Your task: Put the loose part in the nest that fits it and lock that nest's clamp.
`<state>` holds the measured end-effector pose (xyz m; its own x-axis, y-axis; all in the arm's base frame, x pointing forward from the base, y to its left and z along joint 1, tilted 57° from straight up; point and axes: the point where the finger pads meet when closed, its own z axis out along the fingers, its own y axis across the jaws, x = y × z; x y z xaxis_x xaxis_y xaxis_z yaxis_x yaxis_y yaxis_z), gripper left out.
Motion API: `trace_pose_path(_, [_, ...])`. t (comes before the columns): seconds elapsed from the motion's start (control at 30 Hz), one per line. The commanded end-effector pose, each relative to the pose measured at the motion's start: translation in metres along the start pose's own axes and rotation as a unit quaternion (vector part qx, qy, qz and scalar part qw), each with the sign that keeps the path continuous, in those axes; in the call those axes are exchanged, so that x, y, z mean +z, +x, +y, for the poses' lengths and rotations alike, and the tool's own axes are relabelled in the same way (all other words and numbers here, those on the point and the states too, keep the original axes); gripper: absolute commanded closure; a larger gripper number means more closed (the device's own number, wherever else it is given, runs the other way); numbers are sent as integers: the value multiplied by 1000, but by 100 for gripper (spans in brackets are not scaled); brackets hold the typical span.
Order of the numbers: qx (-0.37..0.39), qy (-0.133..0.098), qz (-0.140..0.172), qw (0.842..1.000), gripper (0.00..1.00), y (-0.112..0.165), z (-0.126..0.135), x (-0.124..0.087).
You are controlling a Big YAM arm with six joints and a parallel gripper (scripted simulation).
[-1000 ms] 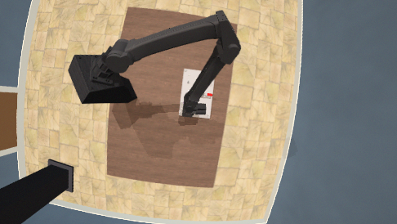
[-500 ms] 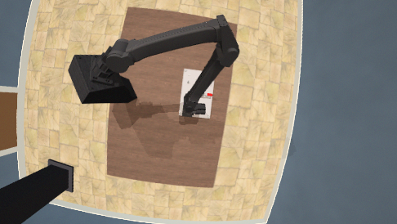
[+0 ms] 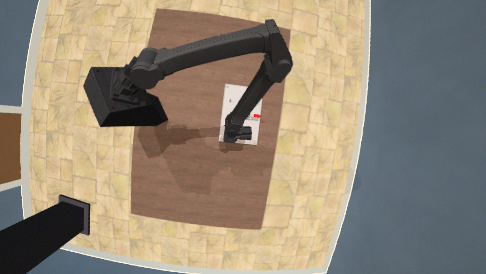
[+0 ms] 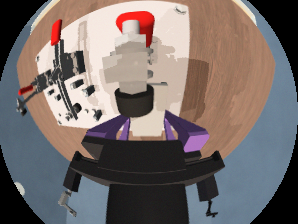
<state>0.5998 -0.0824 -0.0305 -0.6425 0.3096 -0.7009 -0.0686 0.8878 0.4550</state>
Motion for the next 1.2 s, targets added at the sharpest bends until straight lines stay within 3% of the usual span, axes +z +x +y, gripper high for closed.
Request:
trace_pose_path(0.0, [-3,-2,-8,1000,100,-6,5,3])
trace_pose_path(1.17, [-18,-4,-8,1000,100,-5,8,4])
